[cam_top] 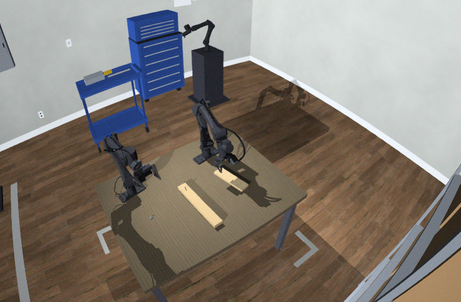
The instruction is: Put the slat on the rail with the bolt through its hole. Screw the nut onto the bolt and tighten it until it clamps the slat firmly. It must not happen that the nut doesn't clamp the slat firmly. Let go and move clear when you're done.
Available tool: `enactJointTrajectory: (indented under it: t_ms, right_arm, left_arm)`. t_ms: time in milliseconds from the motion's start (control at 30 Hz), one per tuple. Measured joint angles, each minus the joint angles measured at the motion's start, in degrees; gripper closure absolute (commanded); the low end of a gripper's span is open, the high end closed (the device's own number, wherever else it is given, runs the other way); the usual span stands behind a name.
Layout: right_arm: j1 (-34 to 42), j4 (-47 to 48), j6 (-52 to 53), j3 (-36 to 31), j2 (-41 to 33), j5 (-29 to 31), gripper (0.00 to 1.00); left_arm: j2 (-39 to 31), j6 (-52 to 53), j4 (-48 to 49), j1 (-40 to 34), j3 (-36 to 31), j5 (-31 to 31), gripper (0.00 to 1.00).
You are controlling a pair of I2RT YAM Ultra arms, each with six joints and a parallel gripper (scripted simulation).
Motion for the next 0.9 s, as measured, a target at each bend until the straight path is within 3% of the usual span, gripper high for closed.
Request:
enactJointTrajectory:
  t_ms: [500, 900]
  right_arm:
    - [0.0, 0.0, 0.0, 0.0, 0.0, 0.0, 0.0]
    - [0.0, 0.0, 0.0, 0.0, 0.0, 0.0, 0.0]
  left_arm:
    - [2.6, -3.1, -10.4, -2.2, -2.3, 0.0, 0.0]
    - [2.6, -3.8, -12.4, -2.4, -2.6, 0.0, 0.0]
